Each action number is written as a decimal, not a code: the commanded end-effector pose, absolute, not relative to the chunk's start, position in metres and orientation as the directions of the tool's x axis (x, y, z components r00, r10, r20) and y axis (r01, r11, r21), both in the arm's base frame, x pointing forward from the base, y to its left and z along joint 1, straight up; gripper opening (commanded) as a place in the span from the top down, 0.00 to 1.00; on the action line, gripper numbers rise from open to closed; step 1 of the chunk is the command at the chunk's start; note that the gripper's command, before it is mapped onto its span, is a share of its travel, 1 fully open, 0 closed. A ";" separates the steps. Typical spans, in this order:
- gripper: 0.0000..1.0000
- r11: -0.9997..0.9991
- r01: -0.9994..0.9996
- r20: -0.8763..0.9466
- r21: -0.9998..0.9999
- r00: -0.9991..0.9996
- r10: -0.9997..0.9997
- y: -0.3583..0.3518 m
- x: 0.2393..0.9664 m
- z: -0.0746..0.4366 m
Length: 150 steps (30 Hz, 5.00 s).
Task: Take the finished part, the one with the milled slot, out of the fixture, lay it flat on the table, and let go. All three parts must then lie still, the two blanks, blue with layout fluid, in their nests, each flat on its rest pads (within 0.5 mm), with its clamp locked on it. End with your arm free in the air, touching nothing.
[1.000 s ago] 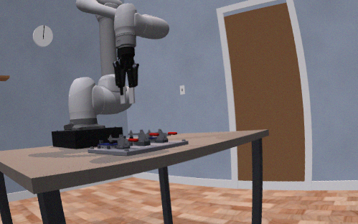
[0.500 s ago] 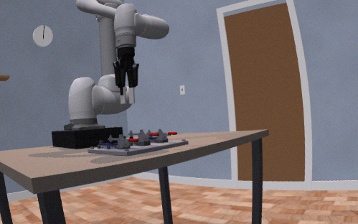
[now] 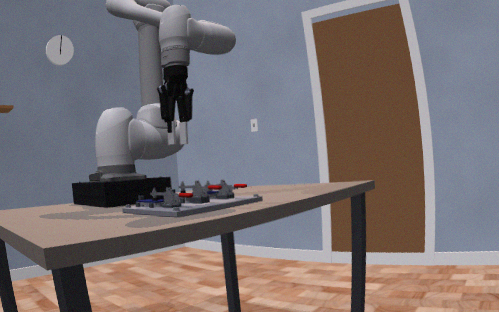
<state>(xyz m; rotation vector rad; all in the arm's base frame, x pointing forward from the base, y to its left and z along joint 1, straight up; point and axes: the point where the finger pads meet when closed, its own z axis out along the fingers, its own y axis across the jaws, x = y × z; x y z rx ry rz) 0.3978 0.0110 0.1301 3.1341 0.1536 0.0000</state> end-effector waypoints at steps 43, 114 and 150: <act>0.72 -0.995 0.098 0.000 0.004 0.995 0.098 0.011 0.398 0.130; 0.72 -0.995 0.098 0.000 0.004 0.995 0.098 0.023 0.519 0.070; 0.72 -0.995 0.098 0.000 0.004 0.995 0.098 0.023 0.527 0.025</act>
